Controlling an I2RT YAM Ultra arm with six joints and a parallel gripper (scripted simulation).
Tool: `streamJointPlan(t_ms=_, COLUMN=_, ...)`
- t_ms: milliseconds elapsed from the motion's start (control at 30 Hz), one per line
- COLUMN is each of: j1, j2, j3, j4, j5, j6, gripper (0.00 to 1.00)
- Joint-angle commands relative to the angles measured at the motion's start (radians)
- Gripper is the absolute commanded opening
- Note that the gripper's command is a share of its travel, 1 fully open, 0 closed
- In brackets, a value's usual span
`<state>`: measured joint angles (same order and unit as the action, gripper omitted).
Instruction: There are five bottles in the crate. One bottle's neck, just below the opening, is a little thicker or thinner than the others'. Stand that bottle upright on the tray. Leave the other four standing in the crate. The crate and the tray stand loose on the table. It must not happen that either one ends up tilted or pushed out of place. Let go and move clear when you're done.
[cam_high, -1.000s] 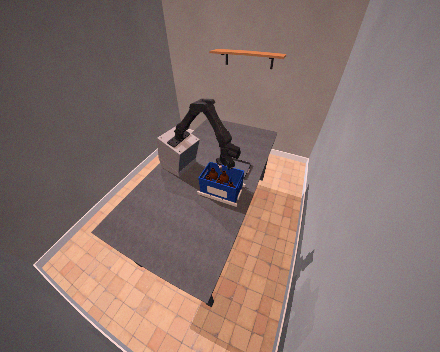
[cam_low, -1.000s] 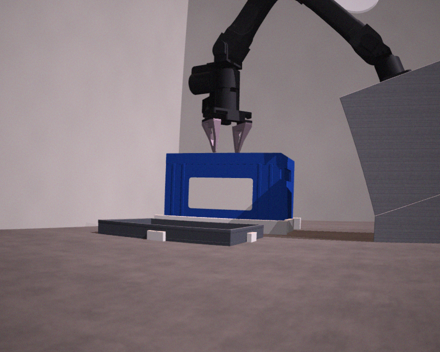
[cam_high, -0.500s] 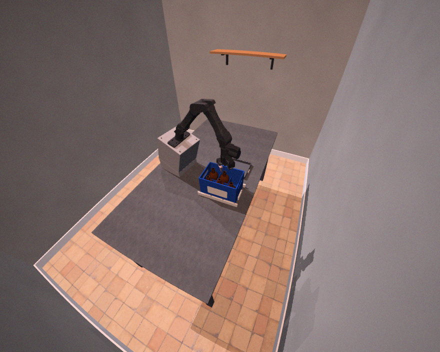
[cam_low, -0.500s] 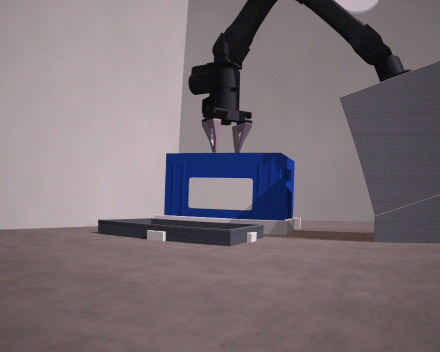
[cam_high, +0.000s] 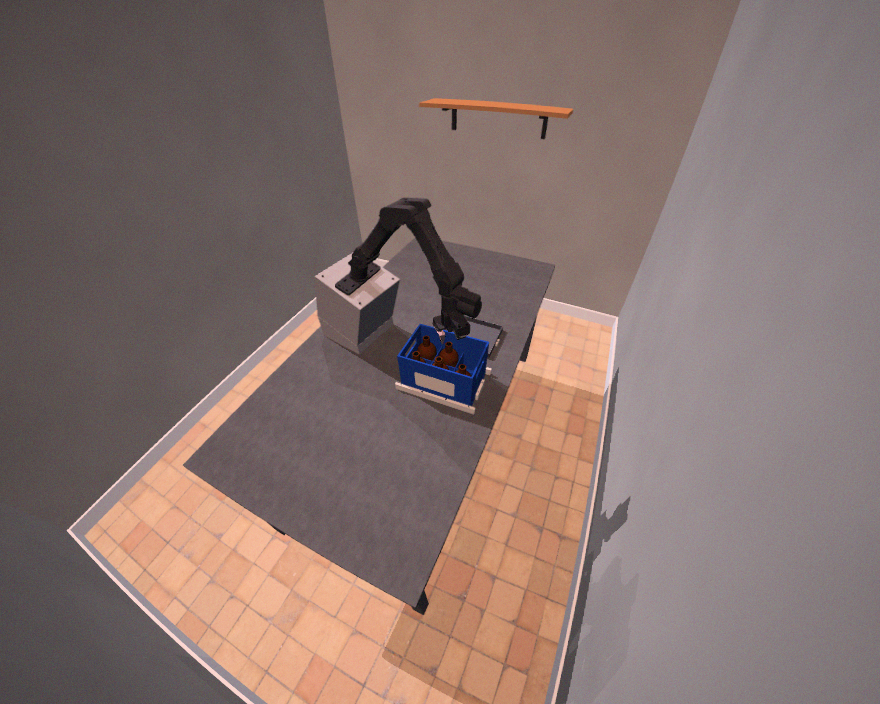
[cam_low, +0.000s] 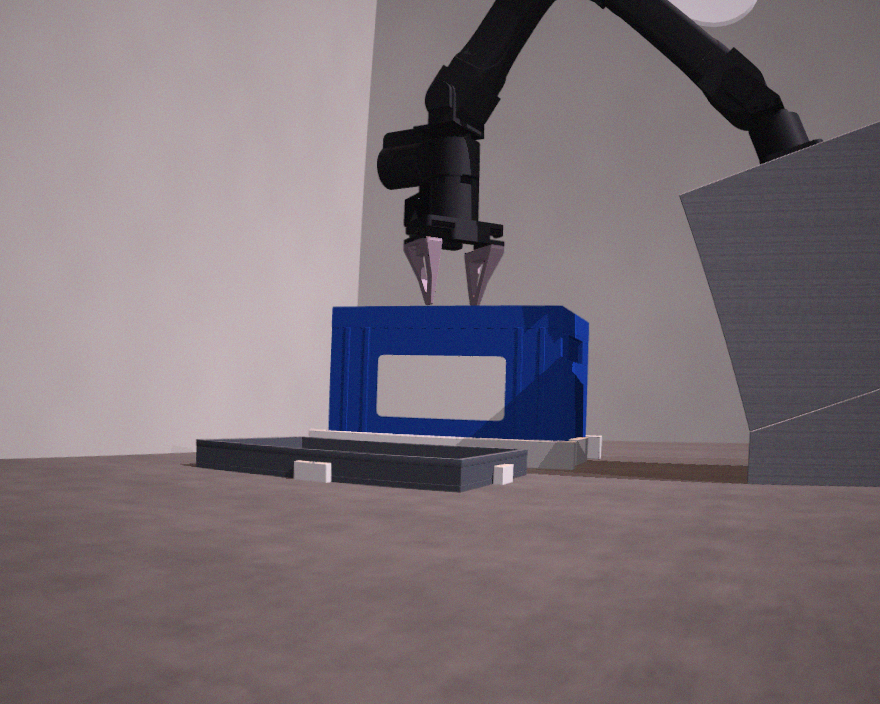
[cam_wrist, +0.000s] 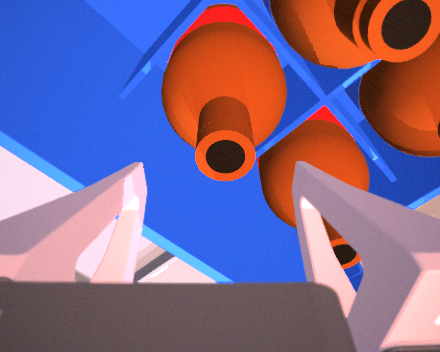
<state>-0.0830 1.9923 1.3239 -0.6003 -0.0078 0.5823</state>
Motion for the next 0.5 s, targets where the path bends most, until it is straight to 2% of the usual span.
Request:
streamJointPlan(t_ms=0, j1=-0.015, j2=-0.019, j3=0.03, j4=-0.015, j5=0.01, j6=-0.004, gripper=0.61)
streamJointPlan(t_ms=467, j1=-0.015, j2=-0.059, j3=0.034, j4=-0.05, j5=0.01, j6=-0.004, gripper=0.61)
